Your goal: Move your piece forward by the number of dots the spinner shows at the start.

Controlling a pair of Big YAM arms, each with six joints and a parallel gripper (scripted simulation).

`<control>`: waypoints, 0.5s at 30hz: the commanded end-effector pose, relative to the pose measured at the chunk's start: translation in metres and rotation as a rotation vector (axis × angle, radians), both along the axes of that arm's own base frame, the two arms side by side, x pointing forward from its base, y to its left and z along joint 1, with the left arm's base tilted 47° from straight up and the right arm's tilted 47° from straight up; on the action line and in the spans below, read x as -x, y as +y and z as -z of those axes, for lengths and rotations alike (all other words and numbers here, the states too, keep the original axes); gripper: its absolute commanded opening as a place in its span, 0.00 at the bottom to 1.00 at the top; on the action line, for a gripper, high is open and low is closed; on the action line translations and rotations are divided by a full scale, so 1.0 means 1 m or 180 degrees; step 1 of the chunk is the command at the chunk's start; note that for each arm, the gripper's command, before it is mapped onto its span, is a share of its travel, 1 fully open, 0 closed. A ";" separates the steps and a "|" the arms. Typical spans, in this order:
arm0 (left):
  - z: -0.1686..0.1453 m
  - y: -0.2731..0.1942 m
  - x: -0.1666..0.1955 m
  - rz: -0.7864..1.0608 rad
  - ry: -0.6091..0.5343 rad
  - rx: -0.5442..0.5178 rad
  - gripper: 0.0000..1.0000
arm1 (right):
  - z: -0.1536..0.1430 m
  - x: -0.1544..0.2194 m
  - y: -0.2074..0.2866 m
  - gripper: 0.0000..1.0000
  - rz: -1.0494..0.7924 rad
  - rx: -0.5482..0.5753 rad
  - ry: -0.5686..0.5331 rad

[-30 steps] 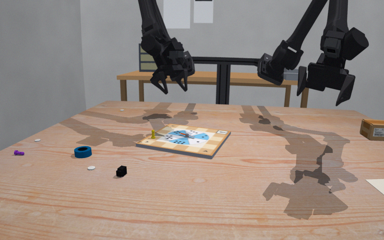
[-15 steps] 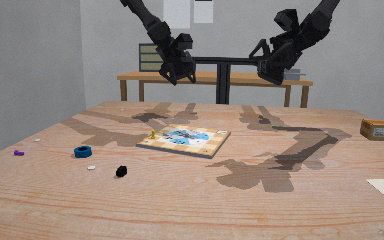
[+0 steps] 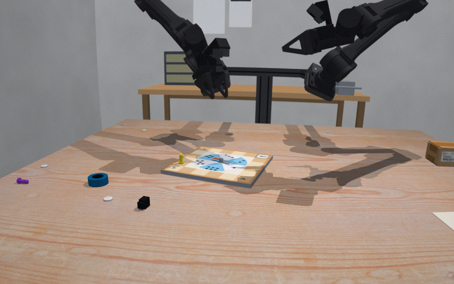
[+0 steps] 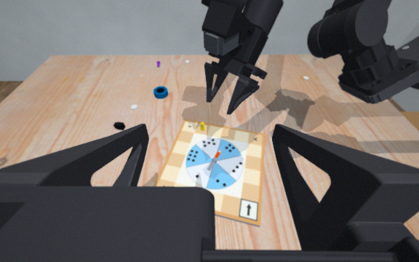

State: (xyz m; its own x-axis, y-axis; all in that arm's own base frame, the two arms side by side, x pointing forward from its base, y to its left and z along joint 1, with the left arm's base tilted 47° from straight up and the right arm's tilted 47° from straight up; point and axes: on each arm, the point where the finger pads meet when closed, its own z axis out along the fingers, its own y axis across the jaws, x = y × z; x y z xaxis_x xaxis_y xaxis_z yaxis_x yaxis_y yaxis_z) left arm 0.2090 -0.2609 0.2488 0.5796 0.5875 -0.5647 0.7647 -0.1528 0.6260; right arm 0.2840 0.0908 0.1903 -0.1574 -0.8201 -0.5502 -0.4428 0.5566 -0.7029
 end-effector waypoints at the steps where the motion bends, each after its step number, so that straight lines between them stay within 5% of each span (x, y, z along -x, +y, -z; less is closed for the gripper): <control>1: -0.007 -0.005 0.017 0.0142 -0.0031 -0.0051 1.00 | -0.042 -0.037 -0.030 0.39 0.0727 -0.0546 -0.0356; 10: -0.004 -0.004 0.013 0.0102 0.0004 -0.0074 1.00 | -0.045 -0.072 -0.090 0.39 0.1772 -0.1046 -0.0547; 15: -0.010 -0.005 0.007 0.0054 -0.0021 -0.0041 1.00 | -0.024 -0.088 -0.119 0.39 0.2249 -0.1289 -0.0357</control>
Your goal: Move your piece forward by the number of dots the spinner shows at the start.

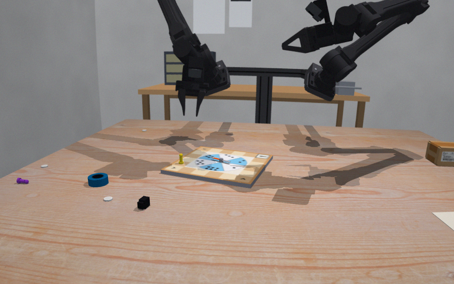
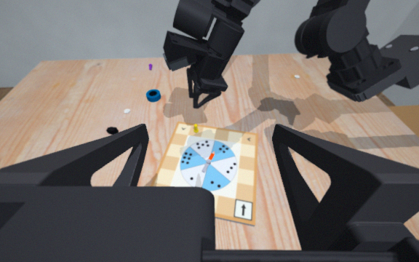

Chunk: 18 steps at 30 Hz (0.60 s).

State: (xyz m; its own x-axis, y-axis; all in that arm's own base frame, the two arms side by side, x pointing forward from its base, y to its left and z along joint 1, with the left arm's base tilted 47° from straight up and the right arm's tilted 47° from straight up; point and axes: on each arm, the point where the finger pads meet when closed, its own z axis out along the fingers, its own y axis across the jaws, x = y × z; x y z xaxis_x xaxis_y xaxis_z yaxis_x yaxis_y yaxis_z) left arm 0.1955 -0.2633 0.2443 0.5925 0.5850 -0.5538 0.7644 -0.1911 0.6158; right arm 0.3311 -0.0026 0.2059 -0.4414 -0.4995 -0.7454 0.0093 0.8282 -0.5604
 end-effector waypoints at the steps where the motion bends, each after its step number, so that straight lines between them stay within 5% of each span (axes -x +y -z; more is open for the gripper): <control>1: -0.017 -0.003 -0.012 -0.0093 -0.0050 0.0059 1.00 | -0.002 -0.044 -0.030 0.39 0.0612 -0.0620 -0.0011; 11: -0.016 -0.007 -0.039 -0.0338 -0.0025 0.0058 1.00 | 0.043 -0.068 -0.066 0.39 0.1209 -0.1175 0.0572; 18: -0.010 -0.012 -0.056 -0.0458 0.0045 0.0054 1.00 | 0.055 -0.071 -0.072 0.39 0.1287 -0.1249 0.0786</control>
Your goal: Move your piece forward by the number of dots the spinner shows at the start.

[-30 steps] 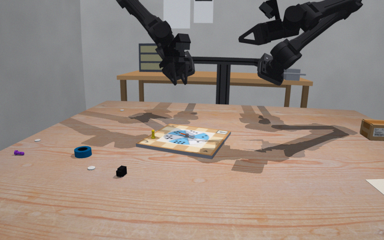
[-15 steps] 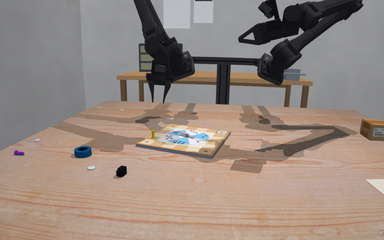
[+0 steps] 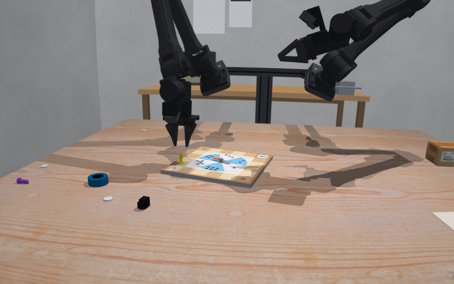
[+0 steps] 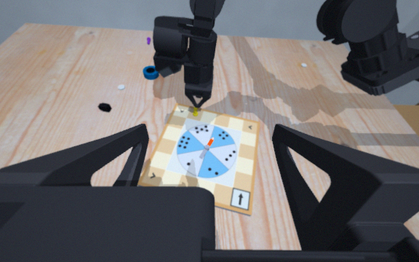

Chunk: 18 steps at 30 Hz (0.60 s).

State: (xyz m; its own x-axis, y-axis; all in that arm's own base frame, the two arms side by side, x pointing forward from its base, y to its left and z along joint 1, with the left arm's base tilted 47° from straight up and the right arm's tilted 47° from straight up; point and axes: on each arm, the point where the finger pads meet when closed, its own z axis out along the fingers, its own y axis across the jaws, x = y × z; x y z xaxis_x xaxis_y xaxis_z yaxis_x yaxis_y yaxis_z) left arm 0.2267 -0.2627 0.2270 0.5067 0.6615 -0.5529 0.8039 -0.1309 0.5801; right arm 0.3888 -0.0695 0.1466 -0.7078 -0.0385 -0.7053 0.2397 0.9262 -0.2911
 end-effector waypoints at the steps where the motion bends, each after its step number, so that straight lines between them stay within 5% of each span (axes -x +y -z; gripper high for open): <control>1: -0.027 -0.013 -0.027 -0.0143 -0.0077 0.0159 1.00 | -0.005 -0.014 -0.005 0.39 0.0116 -0.0175 0.0073; 18: -0.017 -0.021 -0.052 -0.0312 0.0049 0.0203 1.00 | 0.000 -0.028 -0.010 0.39 0.0111 -0.0170 0.0034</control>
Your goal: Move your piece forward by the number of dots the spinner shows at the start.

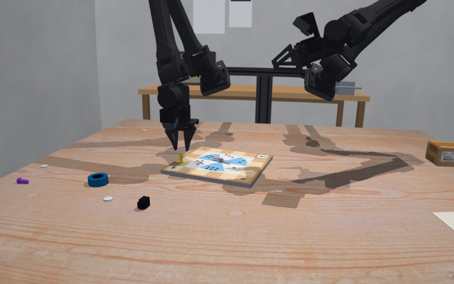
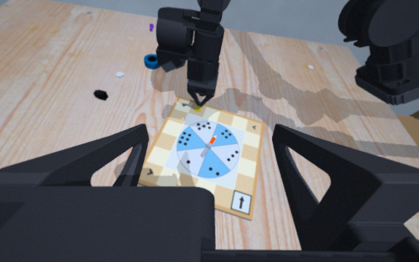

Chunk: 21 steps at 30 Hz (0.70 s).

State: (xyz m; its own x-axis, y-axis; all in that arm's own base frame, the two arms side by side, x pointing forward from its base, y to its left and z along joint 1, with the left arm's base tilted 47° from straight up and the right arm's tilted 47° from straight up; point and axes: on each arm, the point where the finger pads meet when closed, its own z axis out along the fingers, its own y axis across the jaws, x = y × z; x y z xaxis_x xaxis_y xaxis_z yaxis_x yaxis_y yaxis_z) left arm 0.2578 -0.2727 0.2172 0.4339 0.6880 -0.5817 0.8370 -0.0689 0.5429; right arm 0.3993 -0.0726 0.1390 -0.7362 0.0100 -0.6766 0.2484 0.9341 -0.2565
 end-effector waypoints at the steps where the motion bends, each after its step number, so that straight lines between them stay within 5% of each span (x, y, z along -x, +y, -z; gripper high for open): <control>1: -0.026 -0.012 -0.022 -0.0106 -0.0100 0.0168 1.00 | -0.006 -0.018 -0.007 0.39 0.0045 -0.0015 -0.0094; 13: -0.027 -0.014 -0.026 -0.0143 -0.0096 0.0192 1.00 | 0.004 -0.027 -0.012 0.39 0.0021 0.0007 -0.0079; 21: -0.029 -0.014 -0.026 -0.0131 -0.0119 0.0201 1.00 | 0.014 -0.034 -0.015 0.29 0.0010 0.0007 -0.0068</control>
State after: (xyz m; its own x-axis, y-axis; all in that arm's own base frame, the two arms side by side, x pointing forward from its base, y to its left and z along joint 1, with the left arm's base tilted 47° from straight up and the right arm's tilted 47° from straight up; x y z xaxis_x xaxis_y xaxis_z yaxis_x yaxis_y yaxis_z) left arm 0.2710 -0.2780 0.2158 0.4012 0.6929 -0.5991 0.8460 -0.0296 0.5323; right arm 0.4196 -0.0841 0.1214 -0.7344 0.0224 -0.6784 0.2601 0.9324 -0.2509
